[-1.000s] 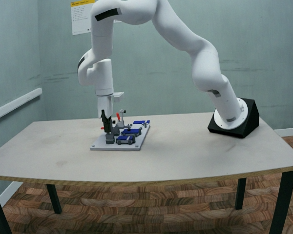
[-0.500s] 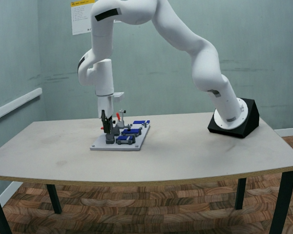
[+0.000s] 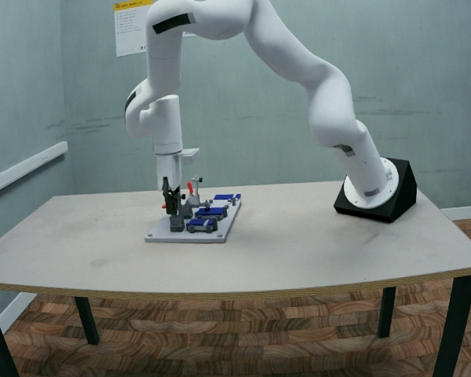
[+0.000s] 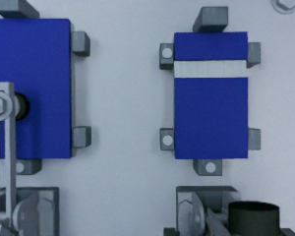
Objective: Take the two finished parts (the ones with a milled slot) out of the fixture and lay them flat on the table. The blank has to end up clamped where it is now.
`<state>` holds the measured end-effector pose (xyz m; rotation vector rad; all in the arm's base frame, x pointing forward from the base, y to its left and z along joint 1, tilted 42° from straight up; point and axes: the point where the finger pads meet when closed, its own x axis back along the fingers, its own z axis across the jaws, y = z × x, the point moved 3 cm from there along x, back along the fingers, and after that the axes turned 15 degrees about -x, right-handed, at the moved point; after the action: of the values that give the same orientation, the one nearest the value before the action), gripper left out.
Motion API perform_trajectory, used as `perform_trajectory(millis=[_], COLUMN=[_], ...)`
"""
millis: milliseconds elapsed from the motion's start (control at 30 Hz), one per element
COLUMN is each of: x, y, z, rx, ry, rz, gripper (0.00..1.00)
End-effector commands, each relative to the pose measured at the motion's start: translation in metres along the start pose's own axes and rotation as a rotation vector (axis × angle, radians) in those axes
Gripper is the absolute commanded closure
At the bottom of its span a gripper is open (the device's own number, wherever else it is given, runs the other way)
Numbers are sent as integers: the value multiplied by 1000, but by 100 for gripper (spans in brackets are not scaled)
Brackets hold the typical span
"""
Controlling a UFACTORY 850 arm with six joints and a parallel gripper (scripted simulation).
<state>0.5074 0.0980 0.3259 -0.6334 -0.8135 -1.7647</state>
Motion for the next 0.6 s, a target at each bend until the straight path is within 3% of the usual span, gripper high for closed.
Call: perform_trajectory(millis=[0, 567], x=[1, 10], y=[1, 1], z=[0, 0], rx=[1, 0], ry=[0, 0], rz=[-1, -1], gripper=[52, 52])
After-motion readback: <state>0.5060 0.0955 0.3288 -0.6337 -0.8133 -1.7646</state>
